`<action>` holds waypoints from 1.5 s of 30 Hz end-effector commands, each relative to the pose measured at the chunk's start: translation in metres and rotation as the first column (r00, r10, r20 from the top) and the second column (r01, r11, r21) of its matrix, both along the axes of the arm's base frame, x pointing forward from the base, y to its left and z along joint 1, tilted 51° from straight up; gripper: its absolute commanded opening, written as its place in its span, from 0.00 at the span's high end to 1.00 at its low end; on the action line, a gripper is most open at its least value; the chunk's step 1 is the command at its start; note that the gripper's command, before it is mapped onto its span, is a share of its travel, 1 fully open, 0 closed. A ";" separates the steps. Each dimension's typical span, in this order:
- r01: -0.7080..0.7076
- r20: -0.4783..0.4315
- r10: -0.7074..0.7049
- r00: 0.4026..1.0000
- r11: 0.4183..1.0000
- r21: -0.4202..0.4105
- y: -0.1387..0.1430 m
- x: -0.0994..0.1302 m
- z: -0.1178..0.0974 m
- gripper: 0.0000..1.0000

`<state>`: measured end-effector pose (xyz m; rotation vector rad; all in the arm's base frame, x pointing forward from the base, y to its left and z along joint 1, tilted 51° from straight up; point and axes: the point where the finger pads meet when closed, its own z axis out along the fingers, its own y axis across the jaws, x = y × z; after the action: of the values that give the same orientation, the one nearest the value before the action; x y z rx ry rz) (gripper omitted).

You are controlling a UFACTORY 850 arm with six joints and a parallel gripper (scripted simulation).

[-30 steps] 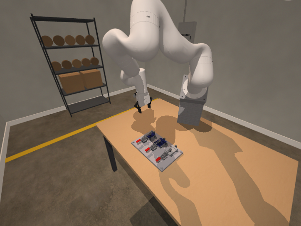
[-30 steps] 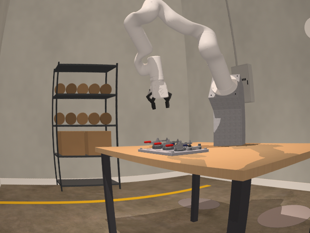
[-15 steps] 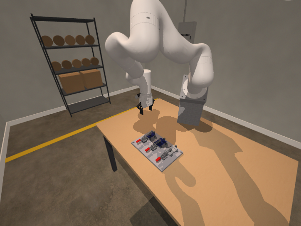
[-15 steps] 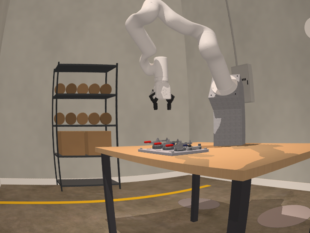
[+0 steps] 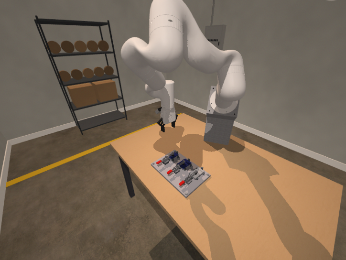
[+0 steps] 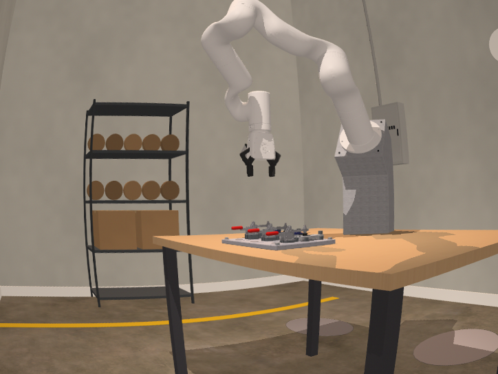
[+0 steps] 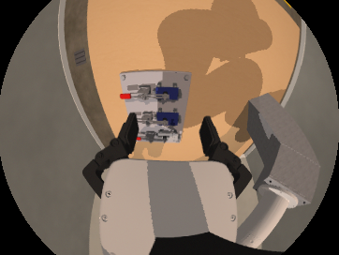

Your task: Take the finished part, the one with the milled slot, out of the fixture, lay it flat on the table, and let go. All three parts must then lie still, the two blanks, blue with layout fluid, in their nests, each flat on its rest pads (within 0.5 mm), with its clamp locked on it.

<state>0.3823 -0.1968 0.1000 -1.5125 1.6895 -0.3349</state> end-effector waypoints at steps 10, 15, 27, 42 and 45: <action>0.000 0.000 0.000 1.000 1.000 0.000 0.000 0.000 0.000 0.00; 0.000 0.000 0.000 1.000 1.000 0.000 0.000 0.000 0.000 0.00; 0.000 0.000 0.000 1.000 1.000 0.000 0.000 0.000 0.000 0.00; 0.000 0.000 0.000 1.000 1.000 0.000 0.000 0.000 0.000 0.00; 0.000 0.000 0.000 1.000 1.000 0.000 0.000 0.000 0.000 0.00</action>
<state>0.3824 -0.1968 0.1000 -1.5124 1.6892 -0.3341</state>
